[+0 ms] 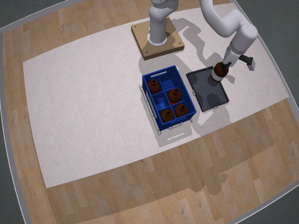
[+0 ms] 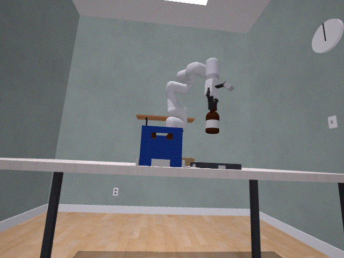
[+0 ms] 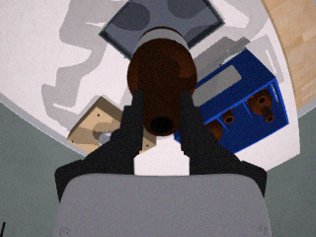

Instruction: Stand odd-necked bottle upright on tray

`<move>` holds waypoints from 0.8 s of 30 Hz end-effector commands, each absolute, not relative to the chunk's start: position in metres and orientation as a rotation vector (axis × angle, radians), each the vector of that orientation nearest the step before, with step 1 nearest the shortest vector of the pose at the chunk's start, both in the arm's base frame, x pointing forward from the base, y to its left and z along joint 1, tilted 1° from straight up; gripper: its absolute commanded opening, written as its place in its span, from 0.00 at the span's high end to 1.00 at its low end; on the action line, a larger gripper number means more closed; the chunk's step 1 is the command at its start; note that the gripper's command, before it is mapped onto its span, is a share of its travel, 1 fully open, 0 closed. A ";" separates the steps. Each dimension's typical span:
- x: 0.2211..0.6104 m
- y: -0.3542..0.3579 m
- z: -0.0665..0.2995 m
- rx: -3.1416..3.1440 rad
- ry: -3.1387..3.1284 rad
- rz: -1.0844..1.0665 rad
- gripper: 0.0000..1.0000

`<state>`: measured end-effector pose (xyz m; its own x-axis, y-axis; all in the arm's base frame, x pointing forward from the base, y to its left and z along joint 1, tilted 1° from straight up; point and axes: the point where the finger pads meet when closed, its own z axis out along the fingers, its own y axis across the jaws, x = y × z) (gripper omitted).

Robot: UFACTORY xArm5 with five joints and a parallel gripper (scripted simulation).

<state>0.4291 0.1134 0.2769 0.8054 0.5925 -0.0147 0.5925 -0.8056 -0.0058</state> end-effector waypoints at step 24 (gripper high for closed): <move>0.430 0.114 0.248 -2.984 -0.979 0.019 1.00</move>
